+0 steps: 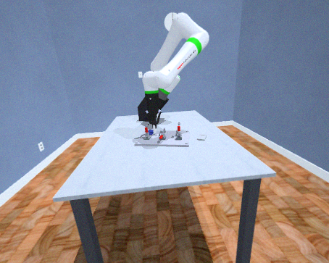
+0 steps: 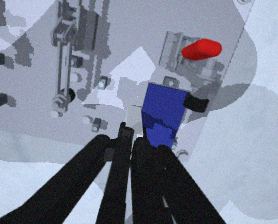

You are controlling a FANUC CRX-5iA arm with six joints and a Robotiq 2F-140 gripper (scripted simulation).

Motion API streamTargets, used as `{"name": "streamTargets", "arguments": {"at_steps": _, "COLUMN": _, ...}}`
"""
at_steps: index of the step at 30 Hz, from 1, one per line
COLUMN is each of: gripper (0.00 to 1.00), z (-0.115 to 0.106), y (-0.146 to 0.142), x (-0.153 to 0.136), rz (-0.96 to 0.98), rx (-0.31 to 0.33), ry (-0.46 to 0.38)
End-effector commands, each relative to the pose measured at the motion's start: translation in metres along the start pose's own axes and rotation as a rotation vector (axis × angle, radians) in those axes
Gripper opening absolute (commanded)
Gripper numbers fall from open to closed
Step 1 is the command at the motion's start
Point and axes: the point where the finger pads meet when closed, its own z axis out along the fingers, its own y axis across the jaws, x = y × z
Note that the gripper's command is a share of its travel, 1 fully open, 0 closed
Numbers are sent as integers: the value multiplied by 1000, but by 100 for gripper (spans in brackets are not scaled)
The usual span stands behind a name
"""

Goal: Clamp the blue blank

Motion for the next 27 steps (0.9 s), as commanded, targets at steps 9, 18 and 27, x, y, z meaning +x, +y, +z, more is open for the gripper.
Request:
{"name": "streamTargets", "arguments": {"at_steps": 9, "gripper": 0, "z": 0, "y": -17, "x": 0, "rz": 0, "rx": 0, "ry": 0}}
{"name": "streamTargets", "arguments": {"at_steps": 18, "gripper": 0, "z": -12, "y": -18, "x": 0, "rz": 0, "rx": 0, "ry": 0}}
{"name": "streamTargets", "arguments": {"at_steps": 27, "gripper": 0, "z": -39, "y": -18, "x": 0, "rz": 0, "rx": 0, "ry": 0}}
